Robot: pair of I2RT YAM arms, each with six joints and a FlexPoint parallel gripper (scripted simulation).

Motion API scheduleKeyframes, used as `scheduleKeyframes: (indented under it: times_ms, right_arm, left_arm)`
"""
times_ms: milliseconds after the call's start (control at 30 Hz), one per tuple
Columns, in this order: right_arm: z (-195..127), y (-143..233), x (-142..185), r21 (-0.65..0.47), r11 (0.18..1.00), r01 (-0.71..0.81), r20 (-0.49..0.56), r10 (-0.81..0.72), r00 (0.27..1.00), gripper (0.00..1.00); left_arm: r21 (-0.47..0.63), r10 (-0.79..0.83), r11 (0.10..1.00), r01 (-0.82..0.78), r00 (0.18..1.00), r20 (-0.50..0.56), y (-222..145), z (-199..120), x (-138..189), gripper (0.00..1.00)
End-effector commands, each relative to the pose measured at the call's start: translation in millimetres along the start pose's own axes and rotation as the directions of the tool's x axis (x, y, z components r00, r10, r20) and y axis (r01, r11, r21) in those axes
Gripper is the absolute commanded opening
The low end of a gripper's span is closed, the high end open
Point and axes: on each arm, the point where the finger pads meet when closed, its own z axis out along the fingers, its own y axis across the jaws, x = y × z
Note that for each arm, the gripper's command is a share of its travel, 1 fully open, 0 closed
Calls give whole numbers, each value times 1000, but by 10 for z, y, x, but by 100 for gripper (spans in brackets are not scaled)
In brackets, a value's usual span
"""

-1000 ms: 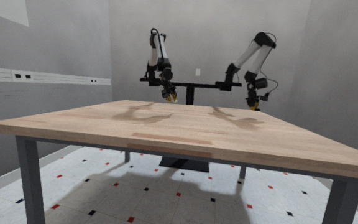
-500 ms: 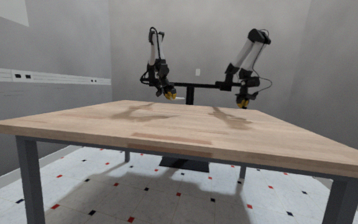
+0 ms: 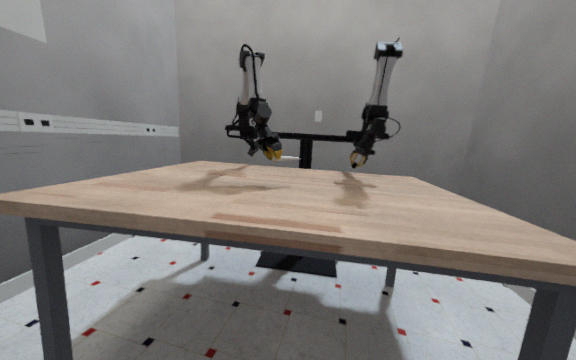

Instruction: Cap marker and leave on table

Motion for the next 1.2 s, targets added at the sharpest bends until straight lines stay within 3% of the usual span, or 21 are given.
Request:
scheduleKeyframes:
  times_ms: [0, 200, 533, 1167]
  right_arm:
    - [-113, 365, 16, -106, 994, 27, 31, -24, 999, 6]
    - [-115, 382, 14, -109, 994, 28, 31, -25, 999, 6]
    - [-115, 385, 15, -110, 993, 30, 31, -26, 999, 6]
    - [-115, 385, 15, -110, 993, 30, 31, -27, 999, 6]
  left_arm:
    - [162, 169, 975, -149, 979, -113, -526, 88, -44, 7]
    - [286, 401, 892, -351, 905, -141, -1033, 227, -253, 7]
    - [360, 540, 807, -469, 832, -127, -1381, 338, -458, 7]
    - [352, 568, 787, -507, 818, -91, -1482, 370, -634, 7]
